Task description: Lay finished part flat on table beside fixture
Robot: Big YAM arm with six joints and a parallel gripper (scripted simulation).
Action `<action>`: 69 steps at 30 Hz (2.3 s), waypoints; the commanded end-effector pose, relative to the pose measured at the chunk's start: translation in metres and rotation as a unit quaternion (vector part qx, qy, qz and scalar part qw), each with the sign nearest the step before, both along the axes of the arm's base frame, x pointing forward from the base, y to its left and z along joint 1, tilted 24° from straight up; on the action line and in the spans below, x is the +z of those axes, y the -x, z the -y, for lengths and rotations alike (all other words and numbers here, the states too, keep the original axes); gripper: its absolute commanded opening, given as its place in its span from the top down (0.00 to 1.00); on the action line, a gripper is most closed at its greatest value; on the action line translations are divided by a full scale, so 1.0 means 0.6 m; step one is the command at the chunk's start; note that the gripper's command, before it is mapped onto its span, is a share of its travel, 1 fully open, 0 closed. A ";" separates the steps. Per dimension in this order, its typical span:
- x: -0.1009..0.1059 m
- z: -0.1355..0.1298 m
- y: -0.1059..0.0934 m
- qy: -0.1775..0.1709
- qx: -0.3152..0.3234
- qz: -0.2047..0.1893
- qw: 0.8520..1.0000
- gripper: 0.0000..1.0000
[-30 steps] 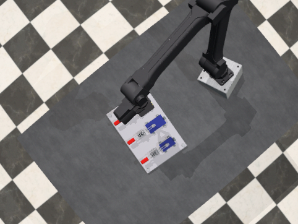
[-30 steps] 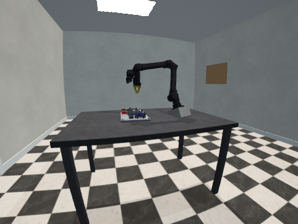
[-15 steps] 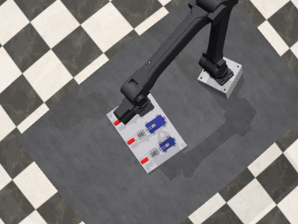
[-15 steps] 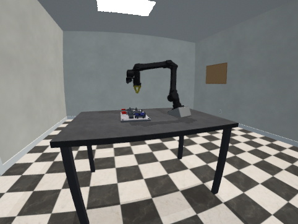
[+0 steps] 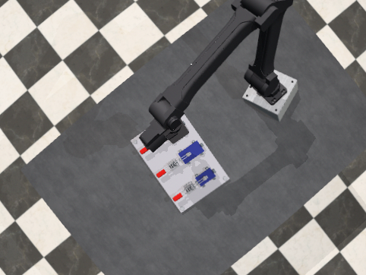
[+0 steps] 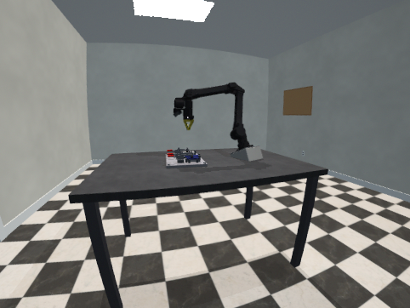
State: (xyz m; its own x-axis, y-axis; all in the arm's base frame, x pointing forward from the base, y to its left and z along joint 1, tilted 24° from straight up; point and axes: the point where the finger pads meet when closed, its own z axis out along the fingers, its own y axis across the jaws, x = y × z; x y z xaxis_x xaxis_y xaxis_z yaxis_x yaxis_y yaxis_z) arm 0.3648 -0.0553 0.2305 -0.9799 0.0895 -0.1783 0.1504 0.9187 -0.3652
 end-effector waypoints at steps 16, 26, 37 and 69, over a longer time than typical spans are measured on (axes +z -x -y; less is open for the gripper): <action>-0.076 0.030 -0.015 0.001 0.005 -0.009 1.000 0.55; -0.034 0.040 -0.080 0.001 0.001 0.013 1.000 0.55; -0.020 0.050 -0.172 0.001 0.001 0.006 1.000 0.55; -0.071 0.068 -0.238 0.001 0.001 -0.009 1.000 0.55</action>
State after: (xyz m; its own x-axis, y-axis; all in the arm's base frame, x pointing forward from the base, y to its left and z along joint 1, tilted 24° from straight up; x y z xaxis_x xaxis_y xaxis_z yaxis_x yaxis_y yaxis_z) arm 0.5044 -0.0860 0.2107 -0.9781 0.0853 -0.1899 0.1510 0.9185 -0.3653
